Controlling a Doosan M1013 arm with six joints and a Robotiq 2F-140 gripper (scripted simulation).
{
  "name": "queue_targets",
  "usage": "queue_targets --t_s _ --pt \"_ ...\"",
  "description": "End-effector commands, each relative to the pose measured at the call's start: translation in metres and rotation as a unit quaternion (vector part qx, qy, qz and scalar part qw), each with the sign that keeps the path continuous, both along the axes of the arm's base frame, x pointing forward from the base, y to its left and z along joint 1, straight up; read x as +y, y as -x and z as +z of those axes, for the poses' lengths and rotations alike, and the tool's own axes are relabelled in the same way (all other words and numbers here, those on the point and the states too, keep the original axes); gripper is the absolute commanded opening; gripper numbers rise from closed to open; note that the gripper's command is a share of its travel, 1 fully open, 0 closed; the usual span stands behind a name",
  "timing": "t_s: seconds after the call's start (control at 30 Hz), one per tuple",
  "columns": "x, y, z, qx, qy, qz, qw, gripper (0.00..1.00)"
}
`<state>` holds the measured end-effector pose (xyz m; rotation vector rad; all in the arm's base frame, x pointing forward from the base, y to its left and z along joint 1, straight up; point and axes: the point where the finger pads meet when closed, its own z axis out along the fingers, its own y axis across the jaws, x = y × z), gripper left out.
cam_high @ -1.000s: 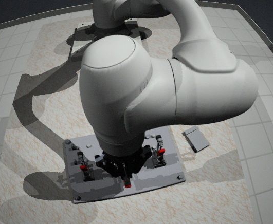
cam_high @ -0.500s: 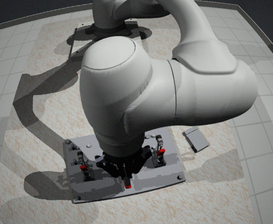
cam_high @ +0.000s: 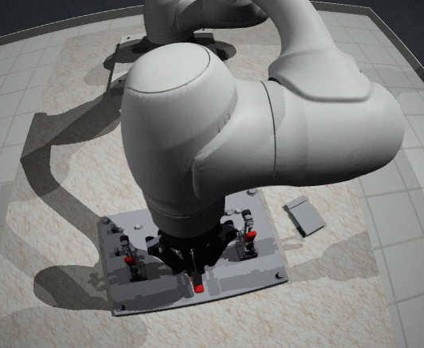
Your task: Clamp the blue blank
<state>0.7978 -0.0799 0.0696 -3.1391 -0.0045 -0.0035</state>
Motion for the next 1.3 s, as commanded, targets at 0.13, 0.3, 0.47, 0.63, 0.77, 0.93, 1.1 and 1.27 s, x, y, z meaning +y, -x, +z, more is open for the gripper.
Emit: queue_targets --t_s 0.13,0.3,0.47,0.63,0.77,0.93,1.1,1.27 --pt "0.000 0.000 0.016 0.000 0.000 0.000 1.000 0.00" --pt "0.000 0.000 0.034 0.000 0.000 0.000 1.000 0.00" --pt "0.000 0.000 0.047 0.000 0.000 0.000 1.000 0.00" --pt "0.000 0.000 0.052 0.000 0.000 0.000 1.000 0.00" --pt "0.000 0.000 0.055 0.000 0.000 0.000 1.000 0.00" --pt "0.000 0.000 0.055 0.000 0.000 0.000 1.000 1.00" --pt "0.000 0.000 0.055 0.000 0.000 0.000 1.000 1.00" --pt "0.000 0.000 0.055 0.000 0.000 0.000 1.000 1.00"
